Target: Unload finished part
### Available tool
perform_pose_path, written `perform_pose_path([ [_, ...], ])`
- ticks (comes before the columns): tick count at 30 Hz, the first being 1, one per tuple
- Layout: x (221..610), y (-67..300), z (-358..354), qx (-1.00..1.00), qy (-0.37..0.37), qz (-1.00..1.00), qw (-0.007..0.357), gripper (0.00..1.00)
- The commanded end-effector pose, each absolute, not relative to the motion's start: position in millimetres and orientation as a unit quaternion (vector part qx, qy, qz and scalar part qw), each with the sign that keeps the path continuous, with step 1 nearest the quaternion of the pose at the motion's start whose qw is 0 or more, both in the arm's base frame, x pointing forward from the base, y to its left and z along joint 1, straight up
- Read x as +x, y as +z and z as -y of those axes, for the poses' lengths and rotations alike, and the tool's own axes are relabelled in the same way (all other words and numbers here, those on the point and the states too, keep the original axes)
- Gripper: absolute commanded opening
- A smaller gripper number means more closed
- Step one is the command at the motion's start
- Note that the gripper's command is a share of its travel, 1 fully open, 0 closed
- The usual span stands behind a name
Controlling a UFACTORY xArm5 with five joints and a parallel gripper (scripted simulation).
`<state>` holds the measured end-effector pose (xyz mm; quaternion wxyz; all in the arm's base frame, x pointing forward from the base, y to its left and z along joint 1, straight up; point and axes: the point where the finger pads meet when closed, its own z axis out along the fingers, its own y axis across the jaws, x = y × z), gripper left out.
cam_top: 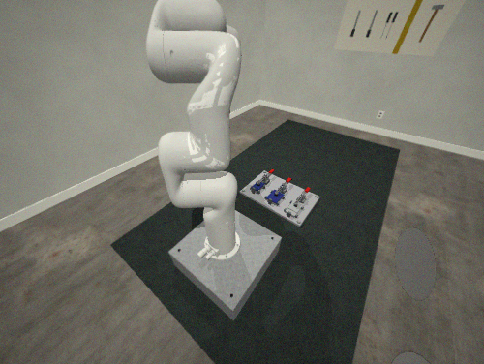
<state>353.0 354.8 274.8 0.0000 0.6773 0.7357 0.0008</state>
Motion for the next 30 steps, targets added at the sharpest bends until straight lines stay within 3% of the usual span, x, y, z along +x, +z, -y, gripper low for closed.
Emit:
perform_pose_path([
  [1, 354, 277, -355, 0.677, 0.003, -0.736, 0.0, 1.0],
  [26, 354, 276, -355, 0.678, 0.003, -0.735, 0.0, 1.0],
  [30, 375, 264, -326, 0.719, 0.003, -0.695, 0.0, 1.0],
])
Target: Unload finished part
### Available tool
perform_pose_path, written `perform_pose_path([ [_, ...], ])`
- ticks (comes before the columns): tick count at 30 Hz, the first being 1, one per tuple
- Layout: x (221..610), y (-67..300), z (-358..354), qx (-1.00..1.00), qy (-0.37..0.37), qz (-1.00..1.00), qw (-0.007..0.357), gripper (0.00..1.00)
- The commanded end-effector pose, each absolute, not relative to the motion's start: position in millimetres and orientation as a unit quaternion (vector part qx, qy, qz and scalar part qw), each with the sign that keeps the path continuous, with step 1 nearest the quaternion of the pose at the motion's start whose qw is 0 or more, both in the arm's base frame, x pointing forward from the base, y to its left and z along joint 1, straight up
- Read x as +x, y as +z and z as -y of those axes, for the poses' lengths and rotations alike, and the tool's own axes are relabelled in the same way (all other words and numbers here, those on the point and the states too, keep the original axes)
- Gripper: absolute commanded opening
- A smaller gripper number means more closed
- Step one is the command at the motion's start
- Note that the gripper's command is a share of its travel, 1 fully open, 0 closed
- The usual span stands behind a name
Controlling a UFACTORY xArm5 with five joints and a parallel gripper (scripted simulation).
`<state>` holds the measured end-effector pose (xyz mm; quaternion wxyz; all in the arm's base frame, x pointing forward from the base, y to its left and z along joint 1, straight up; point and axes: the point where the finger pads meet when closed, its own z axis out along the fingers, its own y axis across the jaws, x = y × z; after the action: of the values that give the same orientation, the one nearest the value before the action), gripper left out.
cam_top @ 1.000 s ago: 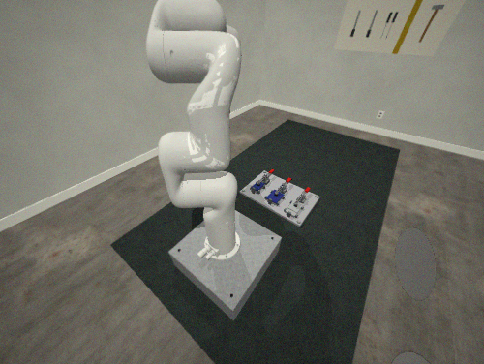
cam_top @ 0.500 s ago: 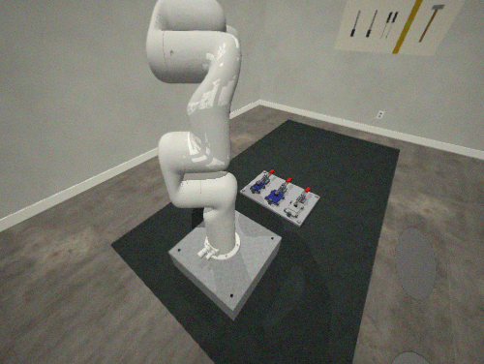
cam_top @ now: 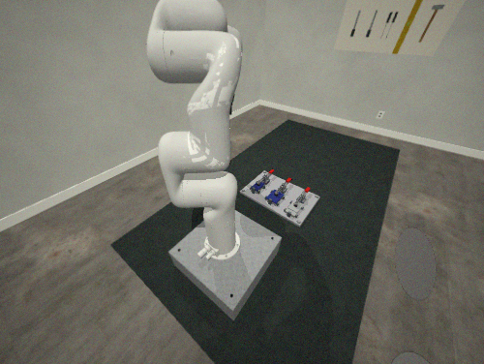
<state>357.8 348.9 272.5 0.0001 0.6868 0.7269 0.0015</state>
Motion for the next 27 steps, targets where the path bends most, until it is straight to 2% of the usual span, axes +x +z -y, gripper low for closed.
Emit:
perform_pose_path([
  [1, 381, 260, -317, 0.731, 0.003, -0.682, 0.0, 1.0],
  [12, 419, 231, -240, 0.818, 0.002, -0.575, 0.0, 1.0],
  [13, 427, 221, -214, 0.843, 0.002, -0.538, 0.0, 1.0],
  [27, 442, 178, -91, 0.937, 0.001, -0.35, 0.0, 1.0],
])
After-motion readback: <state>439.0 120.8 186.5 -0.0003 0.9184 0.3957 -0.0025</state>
